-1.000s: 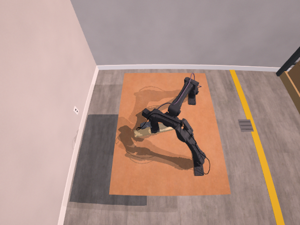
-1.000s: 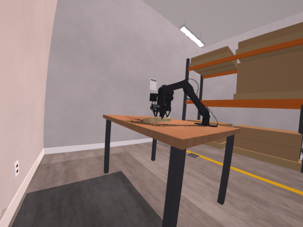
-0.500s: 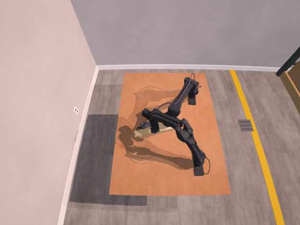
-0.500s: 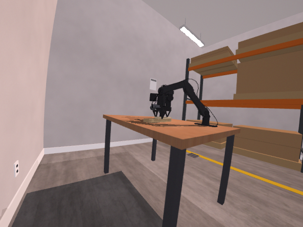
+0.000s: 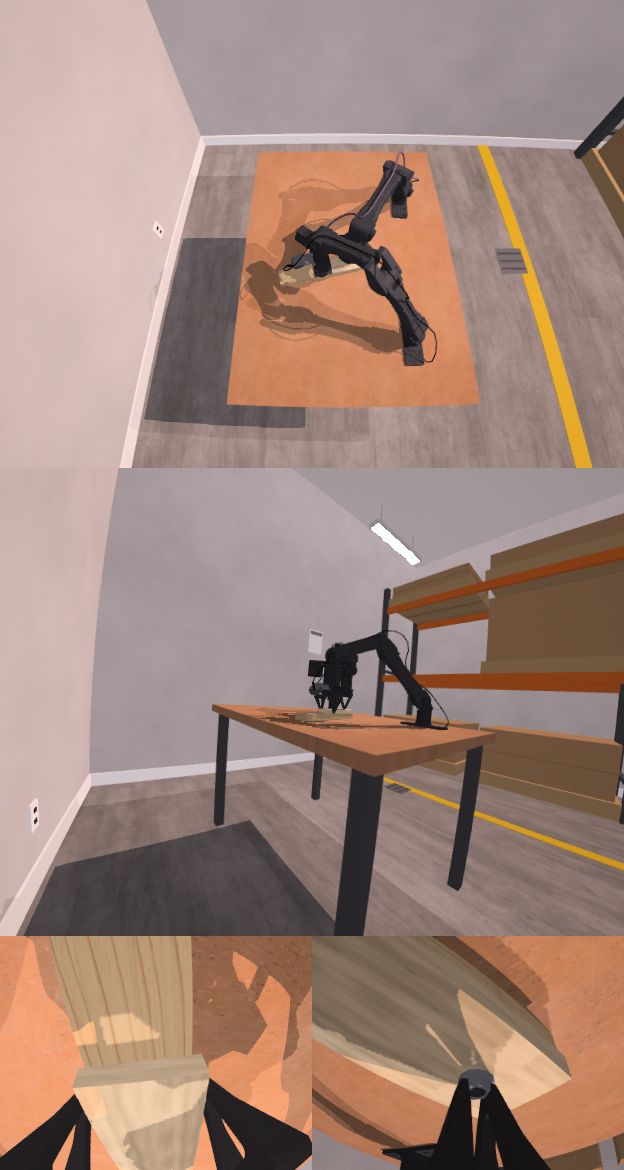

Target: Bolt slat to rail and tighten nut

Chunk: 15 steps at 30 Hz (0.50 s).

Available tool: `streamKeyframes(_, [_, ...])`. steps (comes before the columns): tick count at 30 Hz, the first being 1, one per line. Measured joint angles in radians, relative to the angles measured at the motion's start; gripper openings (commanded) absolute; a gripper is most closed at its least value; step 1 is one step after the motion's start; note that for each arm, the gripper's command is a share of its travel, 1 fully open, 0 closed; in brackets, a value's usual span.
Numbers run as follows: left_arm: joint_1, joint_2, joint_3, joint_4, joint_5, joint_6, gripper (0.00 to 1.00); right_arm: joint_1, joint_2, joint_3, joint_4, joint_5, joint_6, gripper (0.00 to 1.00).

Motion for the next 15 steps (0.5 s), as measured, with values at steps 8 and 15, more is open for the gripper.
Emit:
streamKeyframes(8, [0.000,0.000,0.000,0.000,0.000,0.000,0.72,0.000,0.000,0.000,0.000,0.000,0.000,0.11])
streamKeyframes(15, [0.000,0.000,0.000,0.000,0.000,0.000,0.72,0.000,-0.001,0.000,0.000,-0.001,0.000,0.34])
